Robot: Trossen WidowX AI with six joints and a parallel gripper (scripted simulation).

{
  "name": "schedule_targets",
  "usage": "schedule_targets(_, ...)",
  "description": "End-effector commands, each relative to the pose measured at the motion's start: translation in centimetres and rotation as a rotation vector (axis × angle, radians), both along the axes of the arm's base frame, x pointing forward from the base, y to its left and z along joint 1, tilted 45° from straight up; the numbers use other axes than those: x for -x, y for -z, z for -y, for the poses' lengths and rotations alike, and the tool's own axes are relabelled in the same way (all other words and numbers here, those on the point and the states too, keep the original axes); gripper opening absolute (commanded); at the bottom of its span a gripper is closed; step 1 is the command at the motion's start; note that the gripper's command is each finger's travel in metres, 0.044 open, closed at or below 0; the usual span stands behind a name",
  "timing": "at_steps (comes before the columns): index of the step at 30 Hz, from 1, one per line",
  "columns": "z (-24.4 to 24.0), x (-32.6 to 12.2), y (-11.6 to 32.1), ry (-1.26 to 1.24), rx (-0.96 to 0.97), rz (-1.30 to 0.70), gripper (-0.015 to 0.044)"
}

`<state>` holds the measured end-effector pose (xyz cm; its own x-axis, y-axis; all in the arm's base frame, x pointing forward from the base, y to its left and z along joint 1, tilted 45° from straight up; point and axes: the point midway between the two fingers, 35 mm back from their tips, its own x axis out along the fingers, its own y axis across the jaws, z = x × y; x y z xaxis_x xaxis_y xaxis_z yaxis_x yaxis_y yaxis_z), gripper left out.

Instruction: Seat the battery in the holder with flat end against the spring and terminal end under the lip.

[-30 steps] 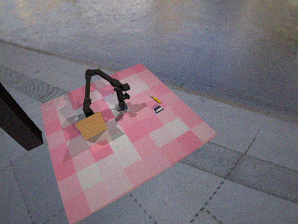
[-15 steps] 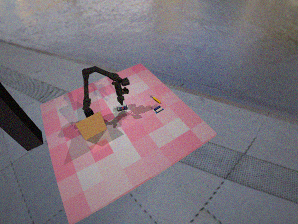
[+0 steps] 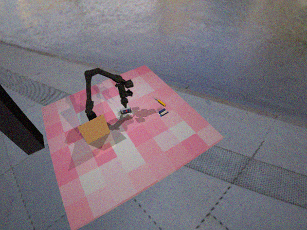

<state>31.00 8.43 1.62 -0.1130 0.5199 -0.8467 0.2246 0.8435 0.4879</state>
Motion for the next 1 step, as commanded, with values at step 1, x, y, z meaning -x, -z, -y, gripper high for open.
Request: schedule_targets(1, 0.04, 0.06, -0.02, -0.003, 0.002, 0.0, 0.044)
